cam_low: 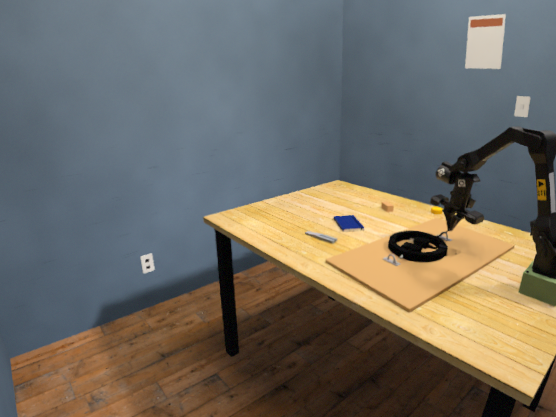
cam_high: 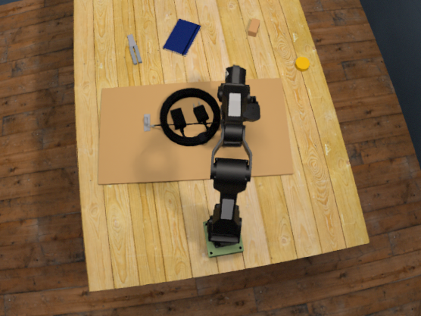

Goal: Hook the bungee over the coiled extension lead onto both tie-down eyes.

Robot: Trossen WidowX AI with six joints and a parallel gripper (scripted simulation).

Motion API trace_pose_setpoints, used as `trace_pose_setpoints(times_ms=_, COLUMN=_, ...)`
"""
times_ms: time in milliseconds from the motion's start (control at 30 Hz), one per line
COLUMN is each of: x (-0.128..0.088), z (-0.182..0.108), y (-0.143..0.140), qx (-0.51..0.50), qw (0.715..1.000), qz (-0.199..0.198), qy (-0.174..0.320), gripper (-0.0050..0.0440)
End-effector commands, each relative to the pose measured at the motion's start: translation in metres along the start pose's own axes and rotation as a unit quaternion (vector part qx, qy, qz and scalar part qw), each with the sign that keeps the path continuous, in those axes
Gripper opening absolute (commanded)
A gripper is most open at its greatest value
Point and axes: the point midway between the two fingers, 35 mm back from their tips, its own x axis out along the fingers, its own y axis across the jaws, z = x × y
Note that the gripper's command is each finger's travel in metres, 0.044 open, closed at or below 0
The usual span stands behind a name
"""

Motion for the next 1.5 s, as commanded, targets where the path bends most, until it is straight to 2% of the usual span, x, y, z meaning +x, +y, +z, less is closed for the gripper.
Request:
trace_pose_setpoints(times_ms=0, x=-0.007, z=0.015, y=0.013, qx=-0.005, qw=1.0, qz=0.019, qy=-0.012, gripper=-0.005)
trace_pose_setpoints(times_ms=400, x=-0.007, z=0.027, y=0.017, qx=-0.025, qw=0.999, qz=0.026, qy=-0.015, gripper=-0.005)
trace_pose_setpoints(times_ms=1467, x=-0.012, z=0.027, y=0.013, qx=-0.025, qw=0.999, qz=0.03, qy=-0.016, gripper=-0.005)
